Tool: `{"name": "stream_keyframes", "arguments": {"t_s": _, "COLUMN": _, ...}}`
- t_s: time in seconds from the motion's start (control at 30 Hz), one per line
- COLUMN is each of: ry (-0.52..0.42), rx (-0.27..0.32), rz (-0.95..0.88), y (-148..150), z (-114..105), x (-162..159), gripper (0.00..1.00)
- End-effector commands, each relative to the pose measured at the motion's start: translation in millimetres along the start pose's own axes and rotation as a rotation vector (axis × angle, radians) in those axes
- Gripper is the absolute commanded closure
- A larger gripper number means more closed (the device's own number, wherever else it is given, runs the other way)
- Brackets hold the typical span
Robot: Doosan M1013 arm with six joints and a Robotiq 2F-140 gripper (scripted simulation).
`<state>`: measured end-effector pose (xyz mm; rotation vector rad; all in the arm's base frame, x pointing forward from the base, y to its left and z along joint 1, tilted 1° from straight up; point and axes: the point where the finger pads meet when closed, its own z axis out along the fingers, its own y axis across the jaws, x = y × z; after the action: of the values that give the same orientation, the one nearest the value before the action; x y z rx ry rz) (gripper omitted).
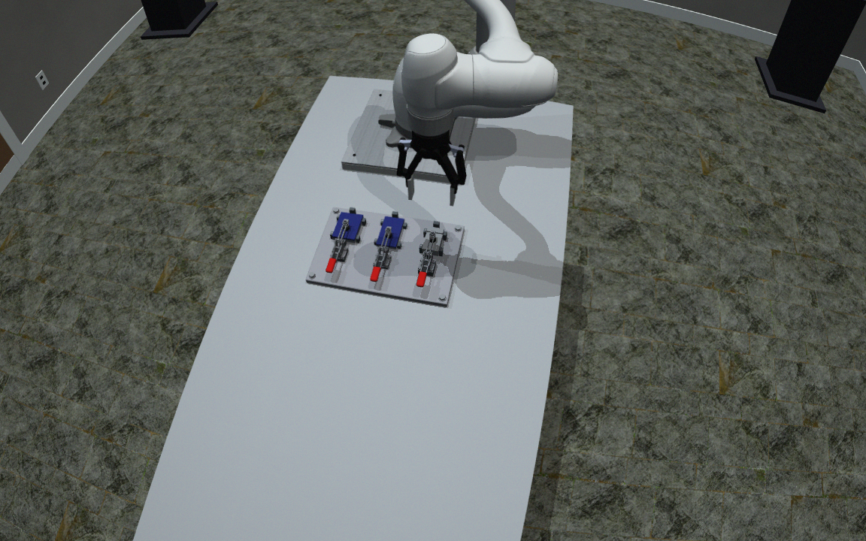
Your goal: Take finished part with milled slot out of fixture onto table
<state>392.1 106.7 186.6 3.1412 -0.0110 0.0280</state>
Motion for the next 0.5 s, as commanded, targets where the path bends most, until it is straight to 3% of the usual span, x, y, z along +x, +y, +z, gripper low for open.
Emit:
{"name": "stream_keyframes", "arguments": {"t_s": 0.0, "ry": 0.000, "rx": 0.000, "rz": 0.000, "y": 0.0, "z": 0.0, "x": 0.0, "gripper": 0.42}}
{"name": "stream_keyframes", "arguments": {"t_s": 0.03, "ry": 0.000, "rx": 0.000, "rz": 0.000, "y": 0.0, "z": 0.0, "x": 0.0, "gripper": 0.42}}
{"name": "stream_keyframes", "arguments": {"t_s": 0.07, "ry": 0.000, "rx": 0.000, "rz": 0.000, "y": 0.0, "z": 0.0, "x": 0.0, "gripper": 0.72}}
{"name": "stream_keyframes", "arguments": {"t_s": 0.47, "ry": 0.000, "rx": 0.000, "rz": 0.000, "y": 0.0, "z": 0.0, "x": 0.0, "gripper": 0.72}}
